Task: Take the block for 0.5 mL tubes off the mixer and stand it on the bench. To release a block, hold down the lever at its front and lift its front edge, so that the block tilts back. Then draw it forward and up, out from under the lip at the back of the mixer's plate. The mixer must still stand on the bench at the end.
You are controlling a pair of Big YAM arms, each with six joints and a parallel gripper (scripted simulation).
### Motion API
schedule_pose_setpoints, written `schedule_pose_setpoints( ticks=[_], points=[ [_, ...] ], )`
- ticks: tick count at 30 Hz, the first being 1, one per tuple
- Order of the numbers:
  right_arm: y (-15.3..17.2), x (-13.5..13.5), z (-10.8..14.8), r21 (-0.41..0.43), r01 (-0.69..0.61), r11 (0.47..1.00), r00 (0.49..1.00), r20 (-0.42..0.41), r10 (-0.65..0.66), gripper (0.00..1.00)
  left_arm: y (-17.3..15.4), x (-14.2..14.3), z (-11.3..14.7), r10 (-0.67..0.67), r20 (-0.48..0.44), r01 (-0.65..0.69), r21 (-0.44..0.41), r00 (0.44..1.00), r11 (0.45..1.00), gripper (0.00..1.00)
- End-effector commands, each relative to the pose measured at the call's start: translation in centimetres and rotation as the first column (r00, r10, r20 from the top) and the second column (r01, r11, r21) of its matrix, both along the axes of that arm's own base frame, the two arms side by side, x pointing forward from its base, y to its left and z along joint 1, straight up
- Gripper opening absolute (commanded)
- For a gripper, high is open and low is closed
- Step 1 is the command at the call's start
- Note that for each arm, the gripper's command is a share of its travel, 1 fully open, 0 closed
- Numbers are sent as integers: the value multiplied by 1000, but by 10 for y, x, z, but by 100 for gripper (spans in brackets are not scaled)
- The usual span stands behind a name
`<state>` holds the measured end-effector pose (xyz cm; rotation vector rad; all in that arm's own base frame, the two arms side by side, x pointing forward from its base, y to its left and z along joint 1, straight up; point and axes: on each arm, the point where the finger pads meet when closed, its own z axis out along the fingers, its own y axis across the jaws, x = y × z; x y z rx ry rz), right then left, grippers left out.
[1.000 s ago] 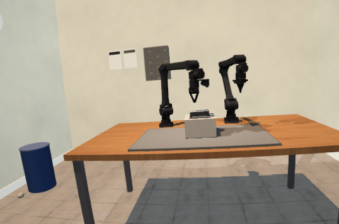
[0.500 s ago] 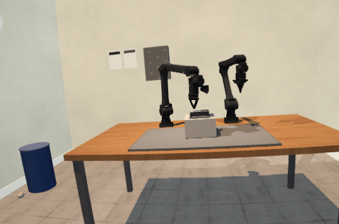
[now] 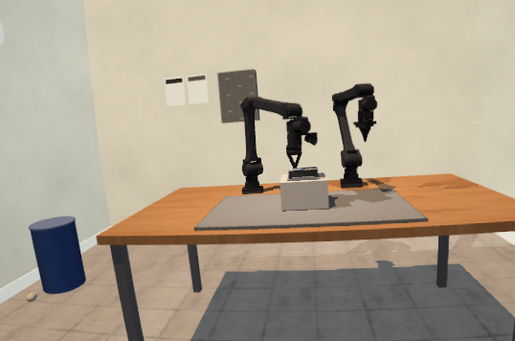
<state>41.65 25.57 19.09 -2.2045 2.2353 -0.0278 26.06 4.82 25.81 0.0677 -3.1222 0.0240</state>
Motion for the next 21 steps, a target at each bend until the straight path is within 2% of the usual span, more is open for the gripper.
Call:
schedule_pose_setpoints(
  ticks=[1, 11, 21],
  points=[
    [-3, 14, 10, 14, 33, 999, 999, 28, -33, 100, 5, 9, 11, 16, 30, -16, 4, 999, 1000, 0],
    [12, 11, 19, 16, -21, 1000, 999, 32, 21, 100, 5, 13, 19, 14, 51, -15, 9, 999, 1000, 0],
    [18, 14, 14, 27, -8, 1000, 999, 48, 6, 100, 6, 15, 22, 13, 58, -14, 11, 998, 1000, 0]
  ],
)
